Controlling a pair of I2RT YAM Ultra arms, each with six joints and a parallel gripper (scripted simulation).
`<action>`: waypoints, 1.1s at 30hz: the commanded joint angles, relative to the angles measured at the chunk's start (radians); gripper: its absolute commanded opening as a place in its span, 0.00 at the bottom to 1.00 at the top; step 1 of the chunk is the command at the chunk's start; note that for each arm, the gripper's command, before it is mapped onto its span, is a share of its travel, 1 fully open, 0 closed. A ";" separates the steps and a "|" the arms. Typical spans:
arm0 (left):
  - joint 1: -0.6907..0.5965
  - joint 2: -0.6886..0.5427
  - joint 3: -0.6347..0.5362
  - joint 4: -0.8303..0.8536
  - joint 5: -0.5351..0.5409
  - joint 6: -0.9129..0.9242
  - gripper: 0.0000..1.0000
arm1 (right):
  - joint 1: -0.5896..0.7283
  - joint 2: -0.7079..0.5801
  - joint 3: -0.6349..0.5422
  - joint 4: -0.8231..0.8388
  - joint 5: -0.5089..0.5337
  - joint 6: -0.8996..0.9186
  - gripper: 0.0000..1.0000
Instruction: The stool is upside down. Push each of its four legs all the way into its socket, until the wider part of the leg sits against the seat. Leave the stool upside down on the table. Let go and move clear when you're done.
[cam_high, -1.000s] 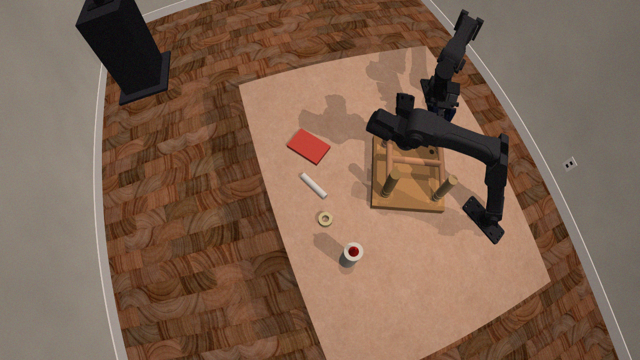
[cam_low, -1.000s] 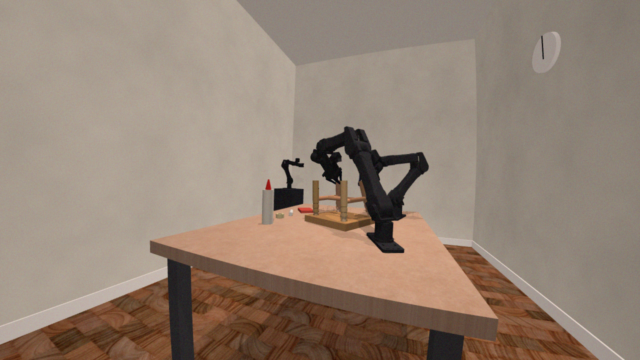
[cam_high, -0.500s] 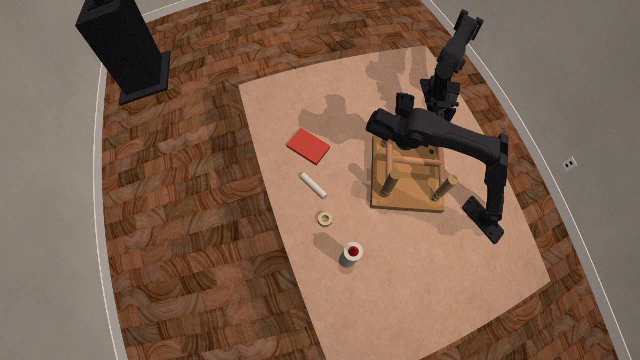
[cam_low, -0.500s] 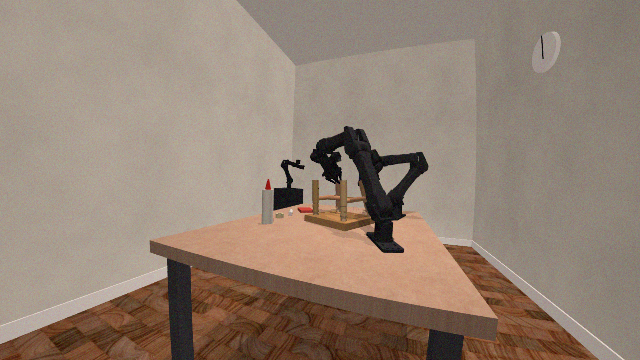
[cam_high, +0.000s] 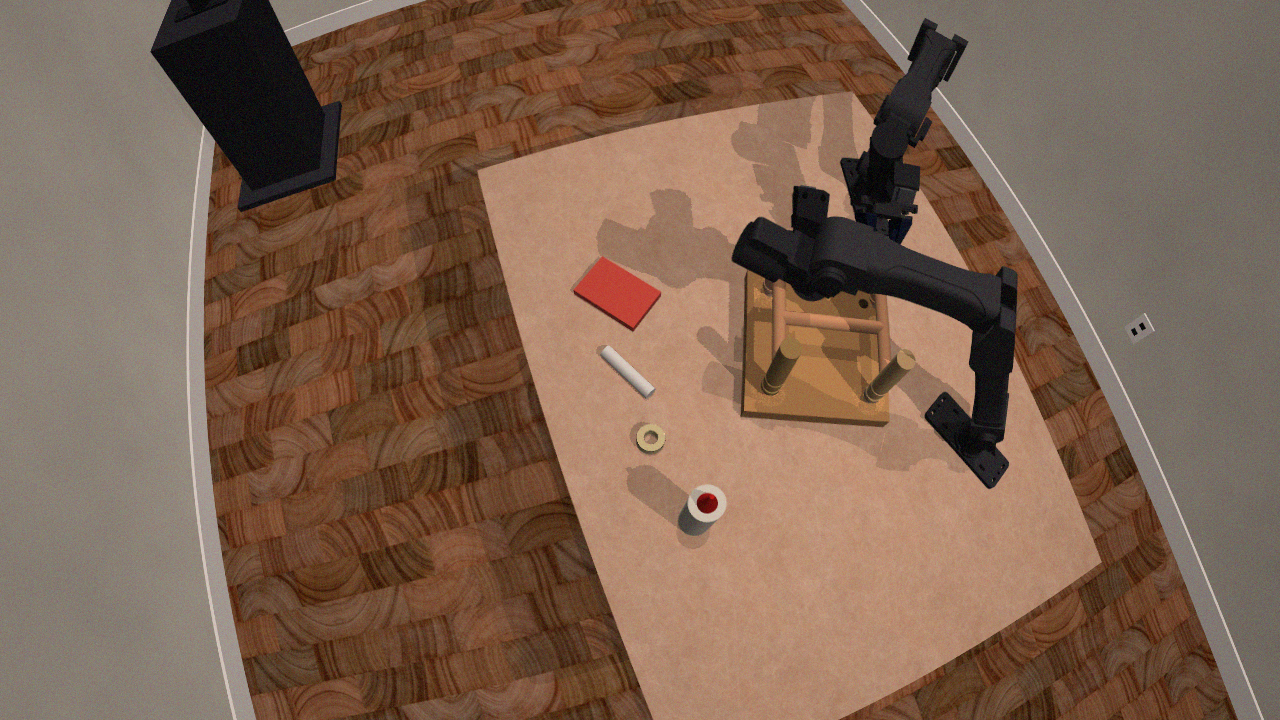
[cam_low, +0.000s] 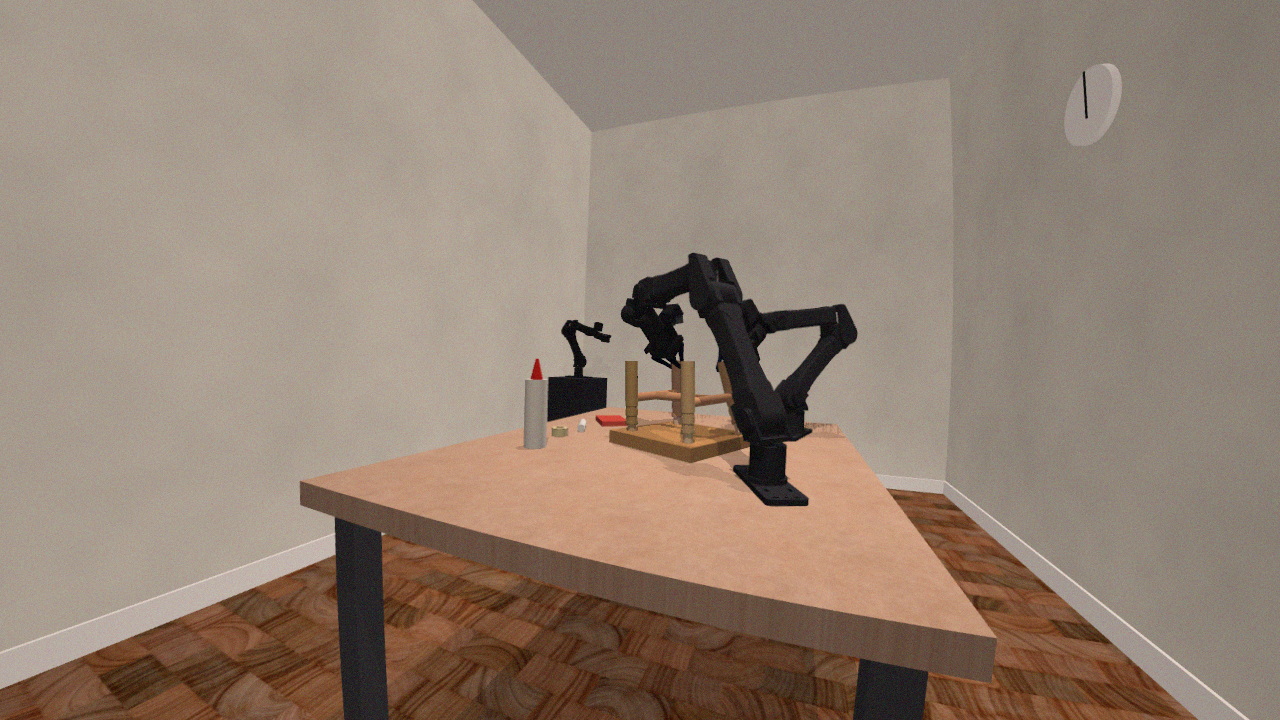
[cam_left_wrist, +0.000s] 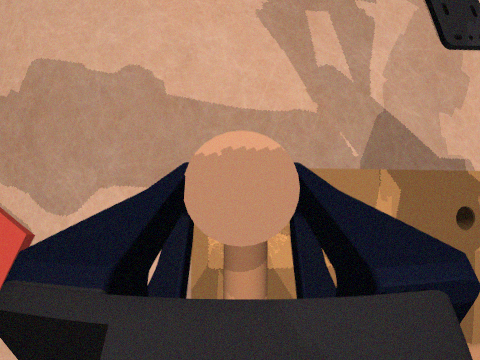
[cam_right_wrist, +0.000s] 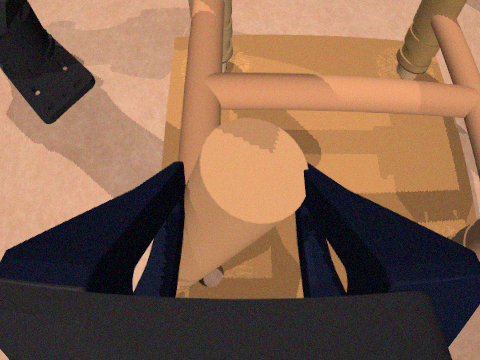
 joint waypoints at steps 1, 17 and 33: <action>0.032 0.012 0.041 0.139 -0.064 0.016 0.28 | 0.039 -0.018 -0.023 -0.046 -0.133 -0.033 0.28; 0.046 0.009 0.053 0.184 -0.087 0.022 0.28 | 0.048 -0.021 -0.021 -0.073 -0.187 -0.030 0.28; 0.045 0.010 0.051 0.187 -0.082 0.021 0.28 | 0.056 -0.022 -0.023 -0.074 -0.173 -0.024 0.28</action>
